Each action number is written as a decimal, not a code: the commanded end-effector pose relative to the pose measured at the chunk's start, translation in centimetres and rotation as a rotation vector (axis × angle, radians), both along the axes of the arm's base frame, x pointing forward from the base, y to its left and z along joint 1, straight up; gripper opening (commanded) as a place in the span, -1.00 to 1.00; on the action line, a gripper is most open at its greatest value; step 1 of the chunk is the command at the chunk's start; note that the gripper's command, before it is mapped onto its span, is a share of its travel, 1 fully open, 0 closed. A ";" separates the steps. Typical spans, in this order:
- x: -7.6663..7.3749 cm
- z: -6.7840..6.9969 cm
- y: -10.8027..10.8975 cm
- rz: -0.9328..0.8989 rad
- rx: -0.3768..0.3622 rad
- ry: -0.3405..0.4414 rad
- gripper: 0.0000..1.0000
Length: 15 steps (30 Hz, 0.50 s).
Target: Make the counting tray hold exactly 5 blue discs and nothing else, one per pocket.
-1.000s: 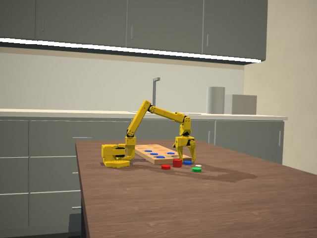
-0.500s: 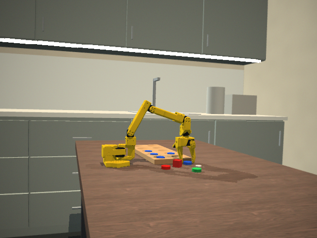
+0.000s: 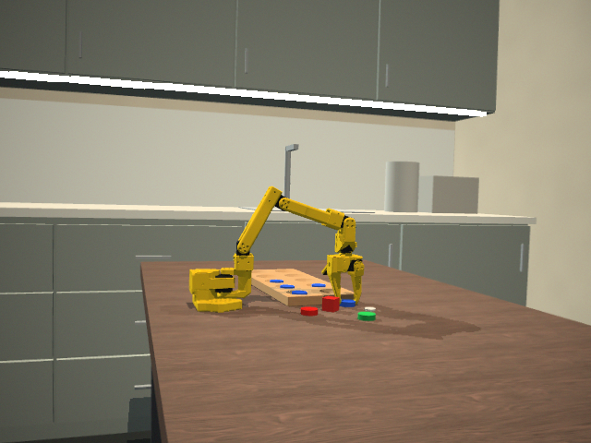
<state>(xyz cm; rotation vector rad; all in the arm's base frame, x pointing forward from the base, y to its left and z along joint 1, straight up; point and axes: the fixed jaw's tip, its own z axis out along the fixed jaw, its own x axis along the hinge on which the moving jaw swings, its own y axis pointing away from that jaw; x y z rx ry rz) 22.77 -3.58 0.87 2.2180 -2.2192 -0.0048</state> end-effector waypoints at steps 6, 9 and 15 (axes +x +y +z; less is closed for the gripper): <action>1.0 1.3 -0.2 -0.005 -0.010 -0.075 -0.83; 1.0 1.3 -0.2 -0.005 -0.010 -0.075 -0.91; 1.0 1.3 -0.2 -0.005 -0.010 -0.075 -1.00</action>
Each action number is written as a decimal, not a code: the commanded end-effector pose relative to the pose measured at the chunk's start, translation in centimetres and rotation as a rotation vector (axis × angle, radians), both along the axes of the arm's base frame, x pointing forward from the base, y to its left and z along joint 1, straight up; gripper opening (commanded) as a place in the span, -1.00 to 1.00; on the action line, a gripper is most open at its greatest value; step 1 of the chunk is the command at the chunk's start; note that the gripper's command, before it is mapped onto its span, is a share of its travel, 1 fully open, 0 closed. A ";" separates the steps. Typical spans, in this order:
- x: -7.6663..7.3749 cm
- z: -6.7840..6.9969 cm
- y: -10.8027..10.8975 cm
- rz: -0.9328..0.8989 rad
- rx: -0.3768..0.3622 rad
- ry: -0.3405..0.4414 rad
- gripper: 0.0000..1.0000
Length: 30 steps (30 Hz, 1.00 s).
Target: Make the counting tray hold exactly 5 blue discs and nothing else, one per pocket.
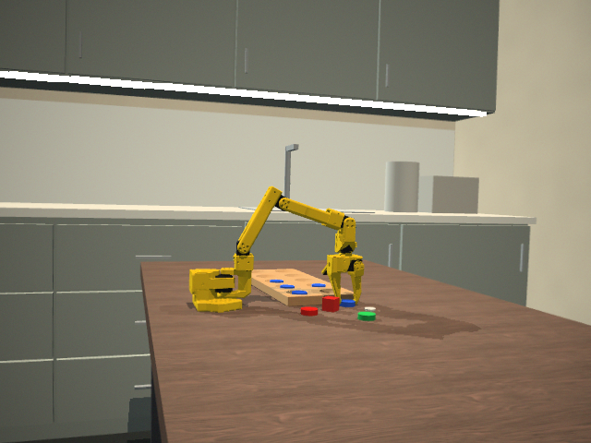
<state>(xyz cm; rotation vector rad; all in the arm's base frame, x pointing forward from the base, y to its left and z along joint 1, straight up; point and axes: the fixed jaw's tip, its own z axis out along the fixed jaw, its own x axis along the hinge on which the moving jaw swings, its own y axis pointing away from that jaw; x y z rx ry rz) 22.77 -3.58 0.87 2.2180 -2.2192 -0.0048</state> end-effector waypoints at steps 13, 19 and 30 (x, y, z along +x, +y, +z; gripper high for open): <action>1.0 1.3 -0.2 -0.005 -0.010 -0.075 -1.00; 1.0 1.3 -0.2 -0.005 -0.010 -0.075 -1.00; 1.1 1.7 -0.2 -0.005 -0.010 -0.075 -1.00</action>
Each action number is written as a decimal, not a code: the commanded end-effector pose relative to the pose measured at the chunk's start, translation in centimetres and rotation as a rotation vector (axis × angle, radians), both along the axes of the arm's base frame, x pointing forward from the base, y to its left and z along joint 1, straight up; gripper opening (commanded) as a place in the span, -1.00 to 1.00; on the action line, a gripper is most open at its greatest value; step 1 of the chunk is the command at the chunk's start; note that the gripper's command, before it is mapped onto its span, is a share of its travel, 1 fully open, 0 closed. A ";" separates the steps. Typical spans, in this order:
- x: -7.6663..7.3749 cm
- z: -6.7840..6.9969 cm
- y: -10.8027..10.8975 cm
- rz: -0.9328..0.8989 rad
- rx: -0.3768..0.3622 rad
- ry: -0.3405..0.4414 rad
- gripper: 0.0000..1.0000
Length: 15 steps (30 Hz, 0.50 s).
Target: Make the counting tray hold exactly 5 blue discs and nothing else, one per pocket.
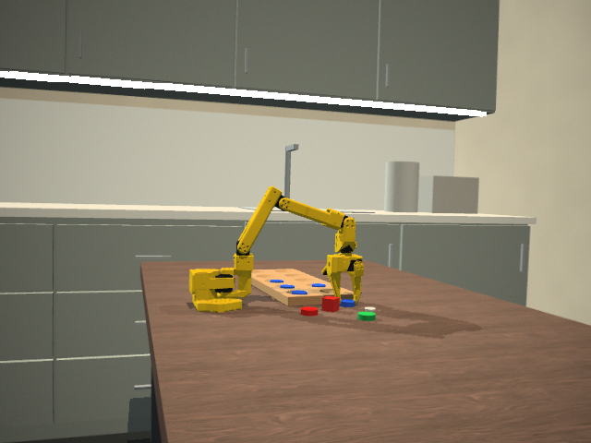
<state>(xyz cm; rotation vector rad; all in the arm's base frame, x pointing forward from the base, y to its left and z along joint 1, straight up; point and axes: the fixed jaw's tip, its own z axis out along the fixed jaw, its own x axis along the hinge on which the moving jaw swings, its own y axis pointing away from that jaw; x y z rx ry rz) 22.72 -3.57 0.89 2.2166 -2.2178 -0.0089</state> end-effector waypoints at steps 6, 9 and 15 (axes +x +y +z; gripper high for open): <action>1.2 2.7 -0.2 -0.005 -0.010 -0.078 -1.00; 1.2 3.3 -0.2 -0.005 -0.010 -0.078 -1.00; 1.3 4.0 -0.2 -0.005 -0.010 -0.078 -1.00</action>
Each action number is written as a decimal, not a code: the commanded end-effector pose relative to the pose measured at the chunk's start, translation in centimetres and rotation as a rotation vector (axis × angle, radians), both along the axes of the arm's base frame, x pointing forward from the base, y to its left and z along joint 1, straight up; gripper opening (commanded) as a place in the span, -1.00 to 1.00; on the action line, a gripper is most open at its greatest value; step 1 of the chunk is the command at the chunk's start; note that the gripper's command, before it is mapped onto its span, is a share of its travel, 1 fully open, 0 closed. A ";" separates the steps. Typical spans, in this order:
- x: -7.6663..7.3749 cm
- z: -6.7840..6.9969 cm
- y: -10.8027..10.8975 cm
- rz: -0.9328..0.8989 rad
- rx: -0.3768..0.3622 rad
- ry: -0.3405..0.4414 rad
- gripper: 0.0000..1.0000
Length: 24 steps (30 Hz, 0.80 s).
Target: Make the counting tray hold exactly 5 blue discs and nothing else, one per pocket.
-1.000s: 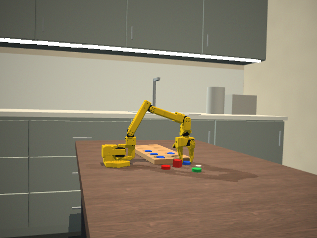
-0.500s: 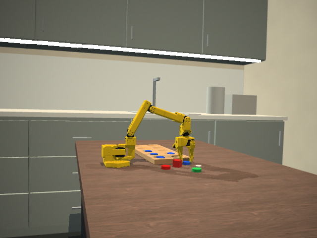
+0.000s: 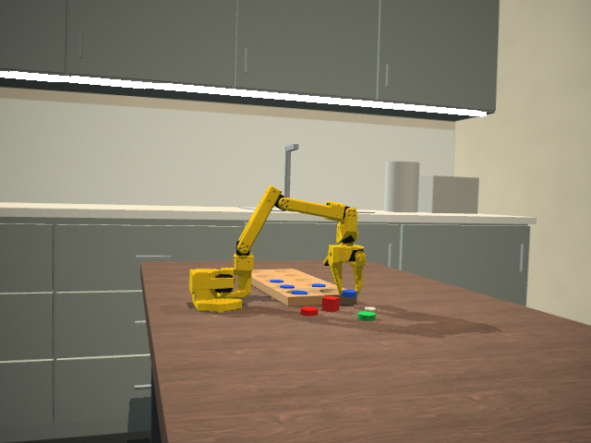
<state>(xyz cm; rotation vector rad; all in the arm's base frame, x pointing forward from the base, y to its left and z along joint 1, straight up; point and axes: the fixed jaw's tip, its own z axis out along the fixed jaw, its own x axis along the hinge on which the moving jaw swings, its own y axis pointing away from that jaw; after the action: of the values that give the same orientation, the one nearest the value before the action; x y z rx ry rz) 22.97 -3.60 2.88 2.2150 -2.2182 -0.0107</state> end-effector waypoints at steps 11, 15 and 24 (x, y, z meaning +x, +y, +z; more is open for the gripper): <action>1.0 2.5 -0.1 -0.004 -0.010 -0.080 -1.00; 1.0 2.5 -0.1 -0.004 -0.010 -0.080 -1.00; 1.1 2.9 -0.1 -0.002 -0.011 -0.087 -1.00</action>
<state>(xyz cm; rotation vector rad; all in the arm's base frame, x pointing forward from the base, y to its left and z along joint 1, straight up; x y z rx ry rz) 23.14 -3.63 4.03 2.2148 -2.2207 -0.0074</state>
